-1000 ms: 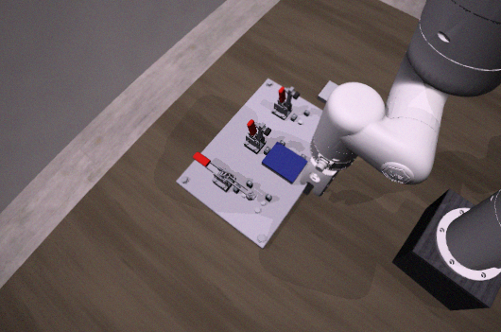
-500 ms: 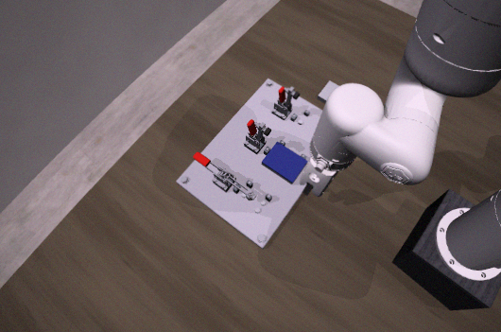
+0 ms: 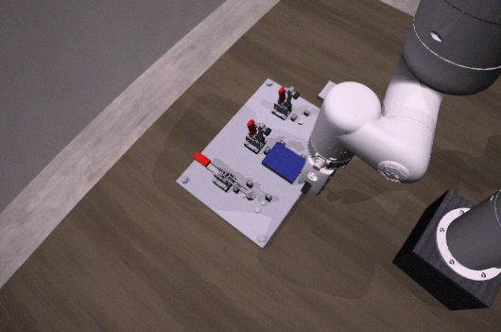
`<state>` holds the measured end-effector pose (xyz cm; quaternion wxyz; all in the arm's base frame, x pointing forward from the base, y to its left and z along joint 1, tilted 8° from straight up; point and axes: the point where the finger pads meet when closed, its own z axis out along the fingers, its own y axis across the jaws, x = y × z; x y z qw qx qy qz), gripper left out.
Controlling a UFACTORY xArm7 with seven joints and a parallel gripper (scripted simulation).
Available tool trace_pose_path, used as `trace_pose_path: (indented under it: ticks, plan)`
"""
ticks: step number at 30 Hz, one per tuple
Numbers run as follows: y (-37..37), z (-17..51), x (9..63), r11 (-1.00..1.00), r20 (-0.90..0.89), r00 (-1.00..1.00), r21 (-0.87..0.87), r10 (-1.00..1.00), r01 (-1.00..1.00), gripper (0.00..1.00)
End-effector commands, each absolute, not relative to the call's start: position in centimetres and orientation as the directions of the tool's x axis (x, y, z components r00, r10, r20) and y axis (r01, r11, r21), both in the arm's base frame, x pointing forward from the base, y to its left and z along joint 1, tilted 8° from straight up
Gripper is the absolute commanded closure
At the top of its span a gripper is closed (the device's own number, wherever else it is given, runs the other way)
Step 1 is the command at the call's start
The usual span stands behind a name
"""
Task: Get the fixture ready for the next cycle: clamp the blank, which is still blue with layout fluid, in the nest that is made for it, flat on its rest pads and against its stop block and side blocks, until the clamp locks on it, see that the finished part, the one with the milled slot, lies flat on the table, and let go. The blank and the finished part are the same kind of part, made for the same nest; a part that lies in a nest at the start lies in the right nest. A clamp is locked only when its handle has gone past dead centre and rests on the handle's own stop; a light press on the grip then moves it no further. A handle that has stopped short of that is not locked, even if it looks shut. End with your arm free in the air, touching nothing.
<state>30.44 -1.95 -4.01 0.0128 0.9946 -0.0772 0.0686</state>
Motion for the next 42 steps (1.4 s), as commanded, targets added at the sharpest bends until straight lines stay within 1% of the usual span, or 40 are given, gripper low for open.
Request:
trace_pose_path:
  ticks: [1, 42]
  plan:
    - [-1.94, -3.96, 30.52, -0.988, 0.14, 0.978, 0.014, -0.151, -0.155, 1.0]
    - [-2.08, -3.83, 31.41, -0.988, 0.14, 0.978, 0.015, -0.152, -0.155, 1.0]
